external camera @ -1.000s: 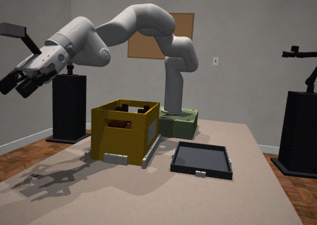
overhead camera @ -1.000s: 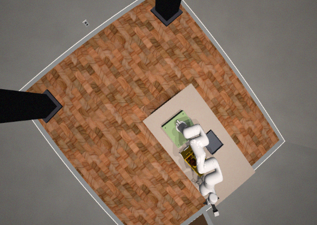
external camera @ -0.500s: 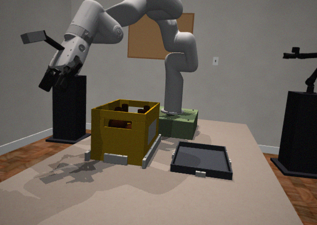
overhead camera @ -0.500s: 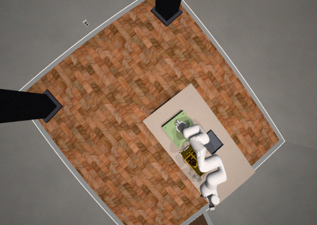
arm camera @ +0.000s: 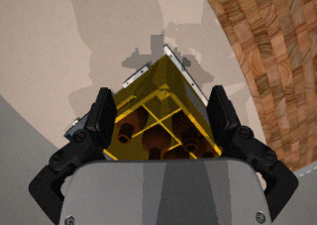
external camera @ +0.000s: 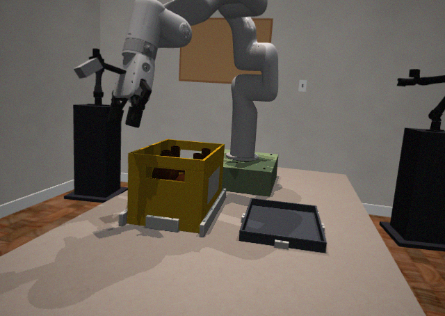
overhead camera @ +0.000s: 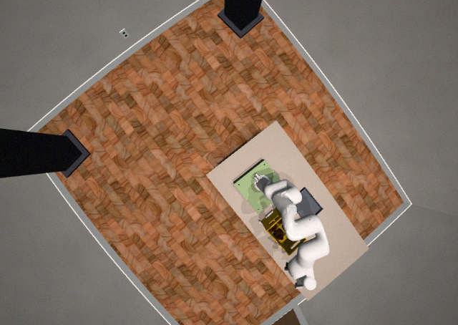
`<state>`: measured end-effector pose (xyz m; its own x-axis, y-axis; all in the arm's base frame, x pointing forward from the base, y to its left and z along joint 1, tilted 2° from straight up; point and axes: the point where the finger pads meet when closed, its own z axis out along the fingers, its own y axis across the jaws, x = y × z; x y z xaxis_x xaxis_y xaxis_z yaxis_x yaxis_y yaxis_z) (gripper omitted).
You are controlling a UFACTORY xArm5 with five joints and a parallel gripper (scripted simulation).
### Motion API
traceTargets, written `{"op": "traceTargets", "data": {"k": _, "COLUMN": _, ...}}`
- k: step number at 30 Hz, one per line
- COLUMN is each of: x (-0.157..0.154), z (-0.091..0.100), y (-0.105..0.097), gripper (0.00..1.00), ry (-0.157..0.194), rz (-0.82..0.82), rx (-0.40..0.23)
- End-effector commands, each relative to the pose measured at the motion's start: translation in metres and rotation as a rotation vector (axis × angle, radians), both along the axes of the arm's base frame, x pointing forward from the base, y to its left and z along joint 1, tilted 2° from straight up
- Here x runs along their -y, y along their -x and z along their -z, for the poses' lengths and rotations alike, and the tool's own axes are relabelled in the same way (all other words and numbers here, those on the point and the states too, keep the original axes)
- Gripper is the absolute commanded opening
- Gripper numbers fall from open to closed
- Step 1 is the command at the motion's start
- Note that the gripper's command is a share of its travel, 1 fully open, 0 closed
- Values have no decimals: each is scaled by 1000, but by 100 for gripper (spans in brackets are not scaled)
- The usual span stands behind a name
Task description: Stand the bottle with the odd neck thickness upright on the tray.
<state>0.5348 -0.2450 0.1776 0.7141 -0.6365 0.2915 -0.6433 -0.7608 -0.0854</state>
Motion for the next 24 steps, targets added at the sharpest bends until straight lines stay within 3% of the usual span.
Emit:
{"op": "traceTargets", "data": {"k": 1, "x": -18, "z": -1, "y": 41, "gripper": 100, "ry": -38, "rz": 32, "rx": -64}}
{"op": "traceTargets", "data": {"k": 12, "x": -59, "z": 10, "y": 135, "gripper": 100, "ry": -127, "rz": 109, "rx": -230}}
{"op": "traceTargets", "data": {"k": 20, "x": -63, "z": 11, "y": 144, "gripper": 100, "ry": -135, "rz": 117, "rx": -247}}
{"op": "traceTargets", "data": {"k": 21, "x": -63, "z": 11, "y": 144, "gripper": 0, "ry": -135, "rz": 117, "rx": -247}}
{"op": "traceTargets", "data": {"k": 24, "x": -63, "z": 11, "y": 144, "gripper": 0, "ry": -135, "rz": 117, "rx": -247}}
